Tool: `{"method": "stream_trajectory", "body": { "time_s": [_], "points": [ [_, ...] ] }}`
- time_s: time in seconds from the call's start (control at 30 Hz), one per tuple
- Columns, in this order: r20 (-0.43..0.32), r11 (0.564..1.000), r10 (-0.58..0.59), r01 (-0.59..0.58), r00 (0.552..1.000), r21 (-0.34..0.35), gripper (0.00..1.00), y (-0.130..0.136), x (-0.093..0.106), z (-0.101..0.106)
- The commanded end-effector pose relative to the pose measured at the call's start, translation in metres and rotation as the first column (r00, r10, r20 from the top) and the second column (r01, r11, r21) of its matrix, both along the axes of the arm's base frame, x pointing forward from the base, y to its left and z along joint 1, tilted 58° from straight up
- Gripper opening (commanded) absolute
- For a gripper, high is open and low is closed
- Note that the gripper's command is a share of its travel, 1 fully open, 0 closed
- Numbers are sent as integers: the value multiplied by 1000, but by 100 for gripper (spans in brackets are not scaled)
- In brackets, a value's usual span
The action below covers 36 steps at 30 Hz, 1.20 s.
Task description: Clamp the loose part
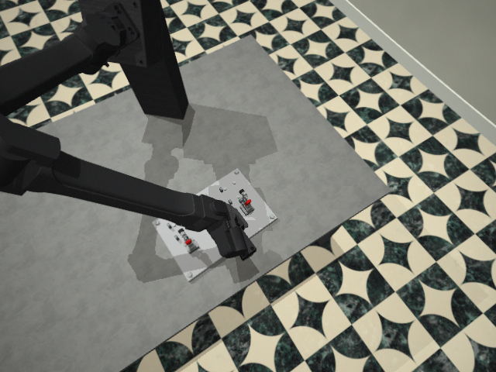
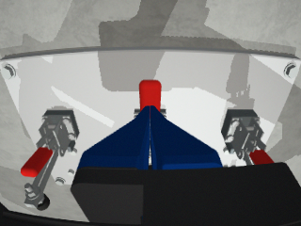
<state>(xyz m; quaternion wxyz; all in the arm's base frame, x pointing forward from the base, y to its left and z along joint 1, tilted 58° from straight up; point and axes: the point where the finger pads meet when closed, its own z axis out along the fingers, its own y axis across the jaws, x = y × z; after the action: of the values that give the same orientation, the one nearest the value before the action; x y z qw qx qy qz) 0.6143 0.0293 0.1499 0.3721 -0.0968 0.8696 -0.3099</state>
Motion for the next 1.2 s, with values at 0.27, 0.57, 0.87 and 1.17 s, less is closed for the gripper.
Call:
{"method": "stream_trajectory", "body": {
  "time_s": [0.27, 0.57, 0.87, 1.17],
  "points": [
    [8, 1000, -3, 3, 1000, -3, 0, -10, 15, -4],
    [18, 1000, -6, 6, 1000, 1, 0, -13, 16, 0],
    [17, 1000, 7, -7, 1000, 1, 0, -5, 14, 0],
    [14, 1000, 5, -5, 1000, 0, 0, -6, 16, -3]
  ]
}}
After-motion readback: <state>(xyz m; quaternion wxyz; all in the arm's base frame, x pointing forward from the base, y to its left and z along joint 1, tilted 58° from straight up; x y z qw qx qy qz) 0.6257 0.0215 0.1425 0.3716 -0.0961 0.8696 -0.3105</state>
